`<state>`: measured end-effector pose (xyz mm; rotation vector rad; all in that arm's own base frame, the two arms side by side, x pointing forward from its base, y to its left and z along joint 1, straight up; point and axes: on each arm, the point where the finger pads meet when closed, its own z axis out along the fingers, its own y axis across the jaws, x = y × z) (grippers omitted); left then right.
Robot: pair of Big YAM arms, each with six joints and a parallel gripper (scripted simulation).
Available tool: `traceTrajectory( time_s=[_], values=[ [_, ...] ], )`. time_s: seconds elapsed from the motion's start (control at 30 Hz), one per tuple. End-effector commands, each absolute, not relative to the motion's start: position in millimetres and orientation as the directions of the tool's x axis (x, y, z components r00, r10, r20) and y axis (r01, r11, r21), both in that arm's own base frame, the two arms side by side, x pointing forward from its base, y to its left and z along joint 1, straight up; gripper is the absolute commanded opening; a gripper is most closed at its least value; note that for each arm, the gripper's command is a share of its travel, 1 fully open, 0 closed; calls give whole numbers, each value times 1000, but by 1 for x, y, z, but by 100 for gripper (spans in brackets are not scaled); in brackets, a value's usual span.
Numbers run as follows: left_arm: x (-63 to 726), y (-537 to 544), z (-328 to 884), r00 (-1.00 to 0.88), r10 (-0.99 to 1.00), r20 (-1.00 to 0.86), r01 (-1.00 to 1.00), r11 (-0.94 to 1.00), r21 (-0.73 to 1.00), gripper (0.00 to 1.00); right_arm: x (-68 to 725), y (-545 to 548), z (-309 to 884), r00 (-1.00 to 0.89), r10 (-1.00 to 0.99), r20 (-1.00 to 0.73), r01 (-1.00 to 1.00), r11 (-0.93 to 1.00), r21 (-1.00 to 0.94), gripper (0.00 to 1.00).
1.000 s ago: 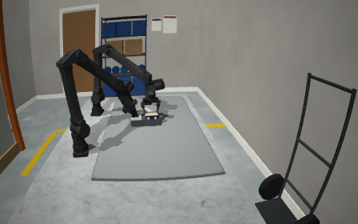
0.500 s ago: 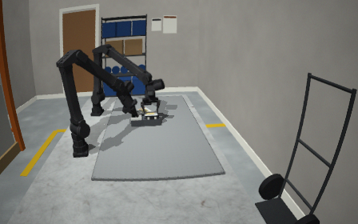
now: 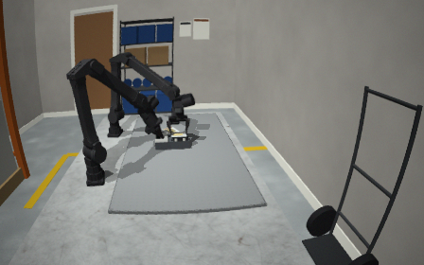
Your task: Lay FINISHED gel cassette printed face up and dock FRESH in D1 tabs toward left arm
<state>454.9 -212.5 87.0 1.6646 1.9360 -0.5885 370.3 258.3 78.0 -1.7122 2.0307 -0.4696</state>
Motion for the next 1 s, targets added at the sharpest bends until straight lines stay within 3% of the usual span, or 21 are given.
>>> traceTrajectory(
  time_s=[0.0,0.97],
  values=[
    [468,-221,94,-93,760,-643,988,149,33,0,349,239,25,-139,-990,-25,-887,136,-441,0],
    [474,-224,94,-93,760,-643,988,151,35,0,349,239,25,-139,-990,-25,-887,136,-441,0]
  ],
)
